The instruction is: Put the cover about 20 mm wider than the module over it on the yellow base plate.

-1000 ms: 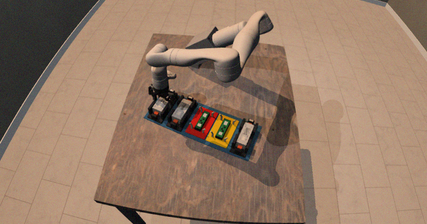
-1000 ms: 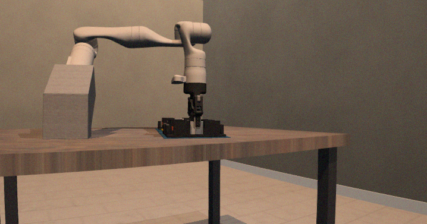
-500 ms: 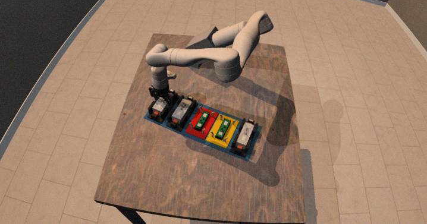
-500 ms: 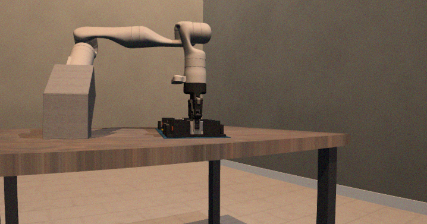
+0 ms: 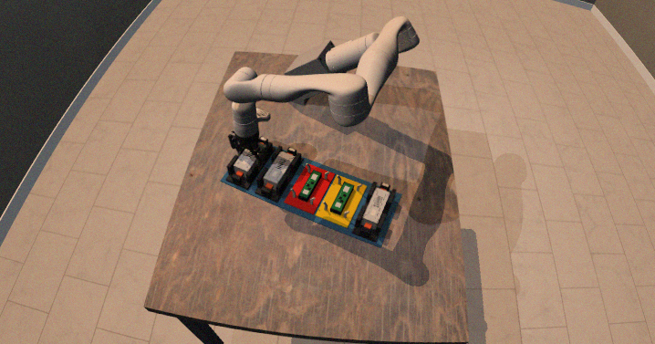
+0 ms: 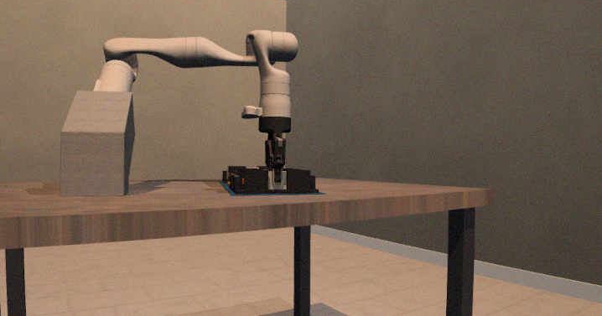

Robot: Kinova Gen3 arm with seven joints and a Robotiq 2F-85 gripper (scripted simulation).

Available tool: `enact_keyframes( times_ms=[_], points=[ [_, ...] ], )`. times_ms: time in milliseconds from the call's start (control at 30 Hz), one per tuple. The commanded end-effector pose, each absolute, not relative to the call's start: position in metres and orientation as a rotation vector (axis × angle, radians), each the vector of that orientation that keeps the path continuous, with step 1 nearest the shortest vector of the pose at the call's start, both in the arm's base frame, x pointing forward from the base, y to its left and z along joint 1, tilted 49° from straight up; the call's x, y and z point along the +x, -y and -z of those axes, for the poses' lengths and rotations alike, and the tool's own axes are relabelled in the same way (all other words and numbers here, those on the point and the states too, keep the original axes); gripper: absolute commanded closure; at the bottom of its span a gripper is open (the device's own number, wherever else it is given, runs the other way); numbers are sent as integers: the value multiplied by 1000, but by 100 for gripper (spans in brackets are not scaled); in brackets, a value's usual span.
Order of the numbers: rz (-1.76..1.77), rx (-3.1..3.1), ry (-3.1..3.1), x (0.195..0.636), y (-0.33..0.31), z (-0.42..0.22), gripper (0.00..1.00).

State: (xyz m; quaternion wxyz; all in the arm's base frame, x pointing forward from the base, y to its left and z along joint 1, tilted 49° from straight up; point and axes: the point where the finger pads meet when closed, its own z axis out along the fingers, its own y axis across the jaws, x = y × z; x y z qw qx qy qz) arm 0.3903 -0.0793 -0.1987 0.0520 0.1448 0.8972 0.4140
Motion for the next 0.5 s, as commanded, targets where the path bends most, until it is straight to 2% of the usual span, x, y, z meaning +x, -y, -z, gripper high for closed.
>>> enact_keyframes(
  times_ms=[0, 233, 267, 467],
  points=[
    [-1257, 441, -2728, 391, 80, 198, 30],
    [-1257, 441, -2728, 391, 80, 198, 30],
    [-1257, 441, -2728, 391, 80, 198, 100],
    [-1257, 441, -2728, 391, 80, 198, 100]
  ],
)
